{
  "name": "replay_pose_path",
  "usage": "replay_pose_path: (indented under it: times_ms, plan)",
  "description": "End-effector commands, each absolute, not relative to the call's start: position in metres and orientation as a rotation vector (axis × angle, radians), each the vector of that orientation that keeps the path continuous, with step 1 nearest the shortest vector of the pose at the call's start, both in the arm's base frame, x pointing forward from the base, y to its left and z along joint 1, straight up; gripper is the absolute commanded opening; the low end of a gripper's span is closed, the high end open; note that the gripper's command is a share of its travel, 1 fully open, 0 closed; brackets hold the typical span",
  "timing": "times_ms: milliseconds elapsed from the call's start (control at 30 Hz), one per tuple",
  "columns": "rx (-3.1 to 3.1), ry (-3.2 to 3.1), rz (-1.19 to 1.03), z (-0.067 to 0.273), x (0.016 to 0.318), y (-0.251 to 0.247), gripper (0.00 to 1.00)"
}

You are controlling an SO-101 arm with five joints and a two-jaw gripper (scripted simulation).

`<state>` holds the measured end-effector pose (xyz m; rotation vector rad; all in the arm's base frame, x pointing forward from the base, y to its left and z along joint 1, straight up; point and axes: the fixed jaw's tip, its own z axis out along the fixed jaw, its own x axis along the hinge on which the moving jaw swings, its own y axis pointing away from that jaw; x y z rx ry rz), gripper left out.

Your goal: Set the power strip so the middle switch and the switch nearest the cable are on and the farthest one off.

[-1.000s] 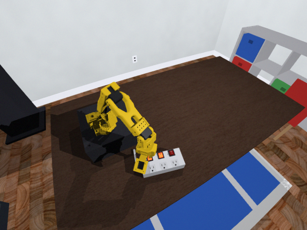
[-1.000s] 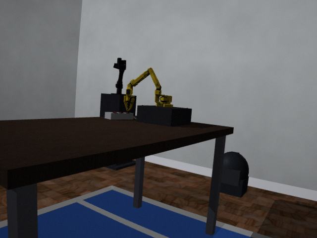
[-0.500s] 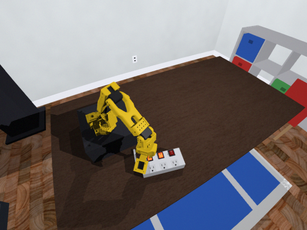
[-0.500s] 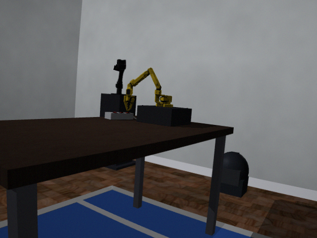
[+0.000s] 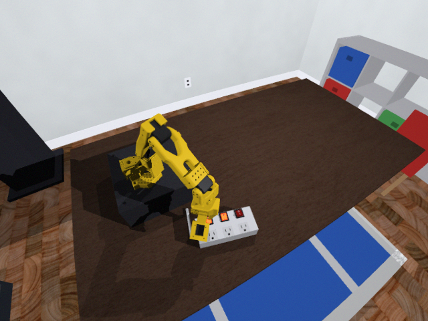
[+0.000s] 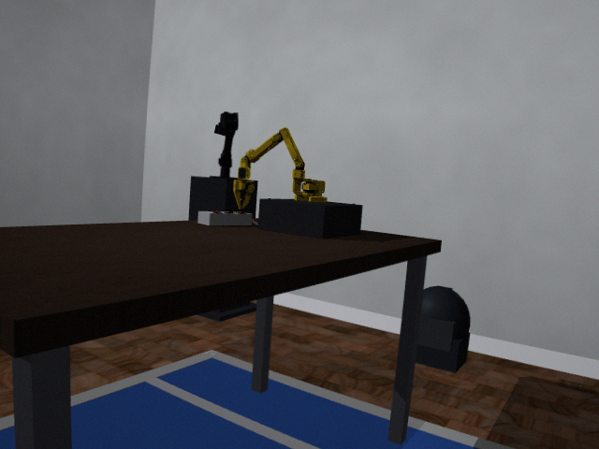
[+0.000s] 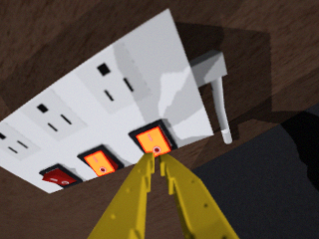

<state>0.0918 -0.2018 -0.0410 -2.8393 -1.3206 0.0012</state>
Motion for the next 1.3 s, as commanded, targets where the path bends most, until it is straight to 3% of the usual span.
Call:
replay_pose_path:
  times_ms: [0,1267]
  plan:
    - [-2.812,-1.405,0.0,-0.037,0.097,-0.201,0.0]
    - [-1.953,-2.464,0.001,-0.03,0.136,-0.168,0.0]
